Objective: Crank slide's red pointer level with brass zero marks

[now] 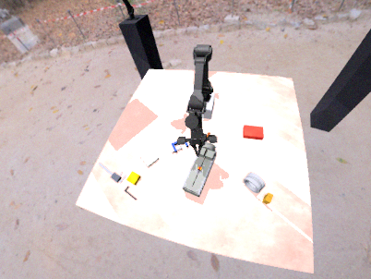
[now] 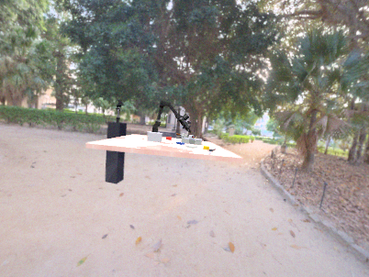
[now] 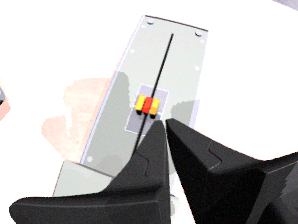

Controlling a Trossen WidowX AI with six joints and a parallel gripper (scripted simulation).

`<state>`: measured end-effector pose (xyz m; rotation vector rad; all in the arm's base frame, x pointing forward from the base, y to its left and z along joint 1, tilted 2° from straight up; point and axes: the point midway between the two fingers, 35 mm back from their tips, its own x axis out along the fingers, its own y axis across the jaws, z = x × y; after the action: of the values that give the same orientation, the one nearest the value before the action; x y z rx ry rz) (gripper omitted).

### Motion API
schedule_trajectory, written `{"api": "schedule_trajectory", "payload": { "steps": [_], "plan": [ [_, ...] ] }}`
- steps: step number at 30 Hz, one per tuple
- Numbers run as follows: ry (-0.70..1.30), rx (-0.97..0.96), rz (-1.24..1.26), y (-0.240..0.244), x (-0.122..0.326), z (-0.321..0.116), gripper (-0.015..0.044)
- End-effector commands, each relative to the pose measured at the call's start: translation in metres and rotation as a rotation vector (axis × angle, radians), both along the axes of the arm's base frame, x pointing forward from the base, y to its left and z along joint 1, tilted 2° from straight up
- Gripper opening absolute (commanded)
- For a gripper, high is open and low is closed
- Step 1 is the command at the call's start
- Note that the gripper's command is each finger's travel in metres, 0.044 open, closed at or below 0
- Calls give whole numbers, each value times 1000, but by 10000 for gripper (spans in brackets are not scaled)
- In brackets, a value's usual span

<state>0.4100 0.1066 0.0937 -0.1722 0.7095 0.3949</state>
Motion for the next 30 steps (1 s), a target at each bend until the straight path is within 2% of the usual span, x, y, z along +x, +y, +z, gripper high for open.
{"api": "schedule_trajectory", "payload": {
  "steps": [1, 12, 28, 30],
  "plan": [
    [-1, 0, 4, 0, 0, 0, 0],
    [0, 0, 0, 0, 0, 0, 0],
    [0, 0, 0, 0, 0, 0, 420],
    [0, 0, 0, 0, 0, 0, 440]
  ]
}}
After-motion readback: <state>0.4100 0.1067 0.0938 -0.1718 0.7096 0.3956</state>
